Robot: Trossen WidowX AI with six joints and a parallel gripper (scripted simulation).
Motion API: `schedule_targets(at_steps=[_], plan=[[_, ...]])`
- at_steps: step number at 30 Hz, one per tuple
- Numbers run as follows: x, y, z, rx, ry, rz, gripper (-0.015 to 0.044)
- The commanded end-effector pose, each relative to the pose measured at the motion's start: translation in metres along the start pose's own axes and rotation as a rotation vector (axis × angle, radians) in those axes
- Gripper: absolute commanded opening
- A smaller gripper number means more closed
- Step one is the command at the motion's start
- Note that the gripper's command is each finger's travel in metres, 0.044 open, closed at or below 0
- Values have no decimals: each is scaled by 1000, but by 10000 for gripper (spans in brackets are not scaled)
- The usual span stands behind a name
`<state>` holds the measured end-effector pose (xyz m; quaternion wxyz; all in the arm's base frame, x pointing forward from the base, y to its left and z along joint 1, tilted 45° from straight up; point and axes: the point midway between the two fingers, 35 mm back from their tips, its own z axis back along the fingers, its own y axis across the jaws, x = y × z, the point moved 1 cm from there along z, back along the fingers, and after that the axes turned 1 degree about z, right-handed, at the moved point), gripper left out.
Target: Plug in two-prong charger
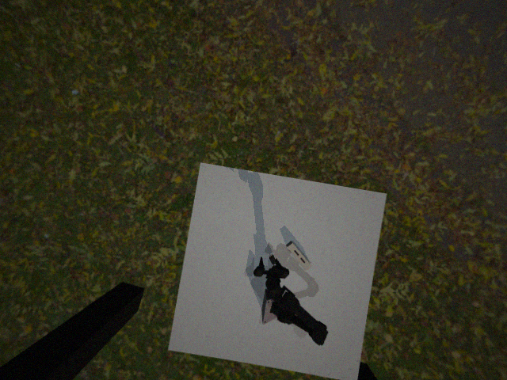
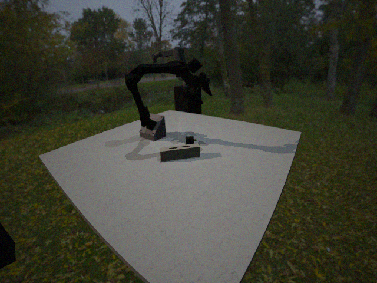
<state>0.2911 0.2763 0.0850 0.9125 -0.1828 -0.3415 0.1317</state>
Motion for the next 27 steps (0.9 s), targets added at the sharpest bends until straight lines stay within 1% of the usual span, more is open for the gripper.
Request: schedule_targets(at_steps=[1, 12, 22, 27], plan=[[-26, -16, -30, -68, 131, 168, 440], [-79, -62, -74, -143, 450, 503, 440], [-130, -106, -92, -116, 772, 772, 440], [-136, -109, -90, -110, 793, 788, 440]])
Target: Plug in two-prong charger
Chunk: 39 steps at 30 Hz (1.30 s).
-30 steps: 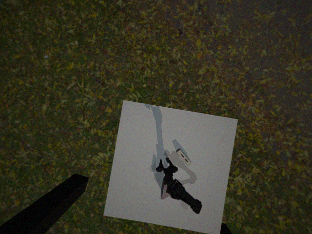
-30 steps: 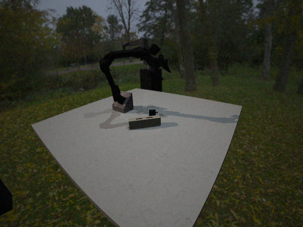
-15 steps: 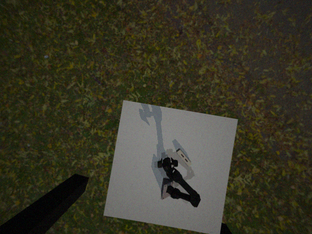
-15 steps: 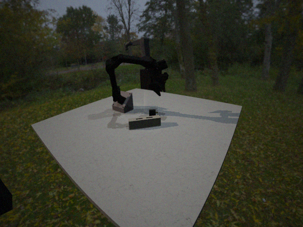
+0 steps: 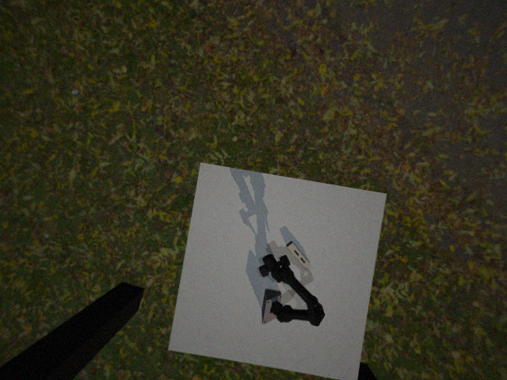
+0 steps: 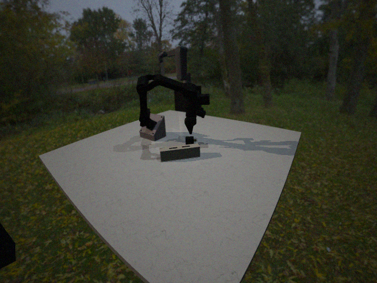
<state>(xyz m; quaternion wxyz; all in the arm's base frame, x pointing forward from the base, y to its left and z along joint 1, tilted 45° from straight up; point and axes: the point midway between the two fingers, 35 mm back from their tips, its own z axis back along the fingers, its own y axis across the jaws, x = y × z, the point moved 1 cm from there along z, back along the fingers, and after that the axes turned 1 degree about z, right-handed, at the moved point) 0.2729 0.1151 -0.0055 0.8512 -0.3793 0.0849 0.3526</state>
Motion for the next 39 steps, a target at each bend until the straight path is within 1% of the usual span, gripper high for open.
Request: schedule_targets(at_steps=[1, 11, 39], plan=[[-9, 4, -8, 12, 44, 53, 440], [-10, 4, -10, 12, 44, 53, 440], [-9, 4, -52, 11, 44, 53, 440]])
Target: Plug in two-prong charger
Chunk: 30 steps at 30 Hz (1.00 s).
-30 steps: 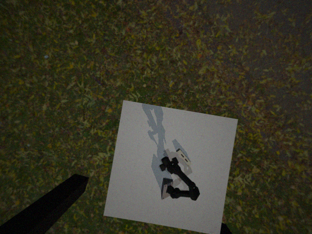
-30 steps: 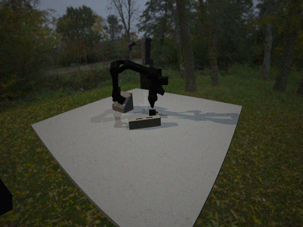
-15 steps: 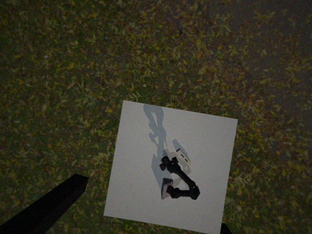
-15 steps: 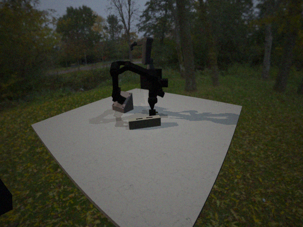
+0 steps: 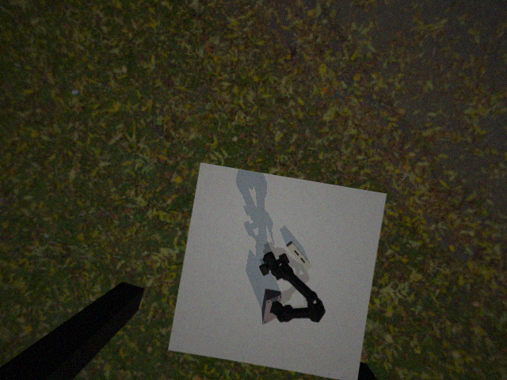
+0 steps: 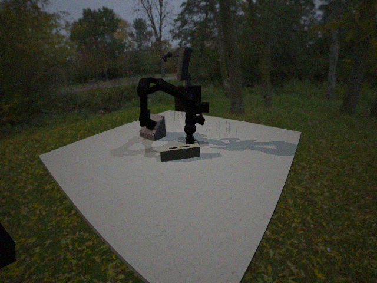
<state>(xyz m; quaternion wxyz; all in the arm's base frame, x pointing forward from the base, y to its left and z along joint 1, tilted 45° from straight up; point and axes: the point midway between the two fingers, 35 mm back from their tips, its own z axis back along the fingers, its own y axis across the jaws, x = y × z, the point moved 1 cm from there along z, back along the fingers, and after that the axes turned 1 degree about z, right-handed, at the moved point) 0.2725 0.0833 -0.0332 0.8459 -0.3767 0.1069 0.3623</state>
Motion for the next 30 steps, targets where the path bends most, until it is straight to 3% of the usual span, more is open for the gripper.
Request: schedule_targets(at_steps=[1, 22, 30], plan=[[-2, 2, -12, -3, 15, 15, 440], [-3, 2, -30, -5, 17, 15, 440], [-1, 1, -27, -1, 8, 3, 230]])
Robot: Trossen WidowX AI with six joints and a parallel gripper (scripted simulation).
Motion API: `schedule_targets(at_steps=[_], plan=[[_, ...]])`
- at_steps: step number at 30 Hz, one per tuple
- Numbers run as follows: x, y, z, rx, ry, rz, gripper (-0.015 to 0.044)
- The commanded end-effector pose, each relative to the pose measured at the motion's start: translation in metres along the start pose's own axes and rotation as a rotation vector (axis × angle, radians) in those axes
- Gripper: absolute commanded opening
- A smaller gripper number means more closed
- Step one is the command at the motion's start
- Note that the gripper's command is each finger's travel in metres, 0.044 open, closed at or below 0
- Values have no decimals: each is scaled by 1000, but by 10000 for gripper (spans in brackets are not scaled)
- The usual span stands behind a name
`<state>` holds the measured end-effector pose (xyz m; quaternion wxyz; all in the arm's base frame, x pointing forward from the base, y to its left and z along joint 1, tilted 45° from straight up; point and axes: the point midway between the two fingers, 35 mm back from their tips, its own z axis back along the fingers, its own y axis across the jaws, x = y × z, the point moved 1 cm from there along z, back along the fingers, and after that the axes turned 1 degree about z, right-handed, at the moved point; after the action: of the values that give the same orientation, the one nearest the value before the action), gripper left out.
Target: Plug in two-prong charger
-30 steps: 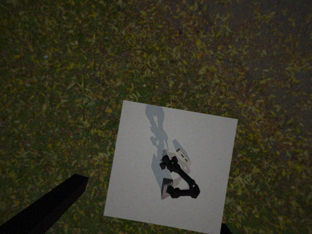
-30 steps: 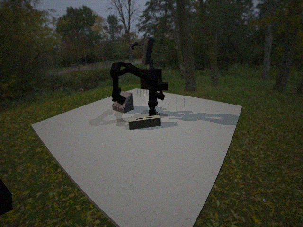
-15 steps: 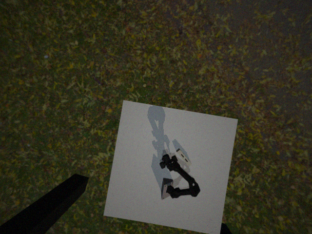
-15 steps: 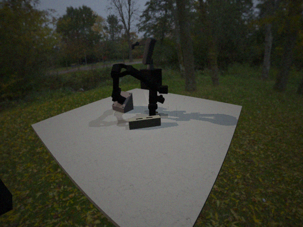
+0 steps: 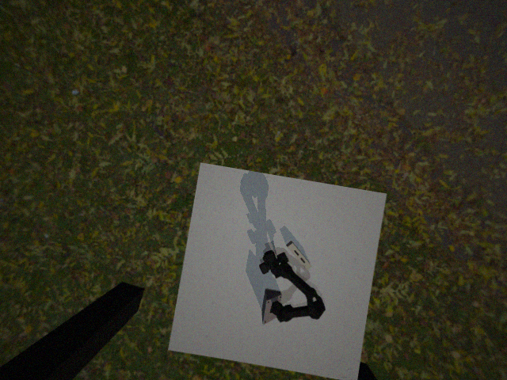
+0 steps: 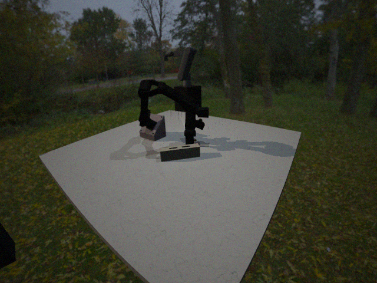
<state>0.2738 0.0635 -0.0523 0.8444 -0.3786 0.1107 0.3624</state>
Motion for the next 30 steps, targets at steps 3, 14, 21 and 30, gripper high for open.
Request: schedule_targets(at_steps=[3, 14, 21, 30], plan=[[0, 0, 0, 0, 0, -1, 151], [0, 0, 5, 1, 0, 1, 0], [-4, 2, 37, 1, 4, 8, 0], [-12, 5, 55, 0, 7, 2, 0]])
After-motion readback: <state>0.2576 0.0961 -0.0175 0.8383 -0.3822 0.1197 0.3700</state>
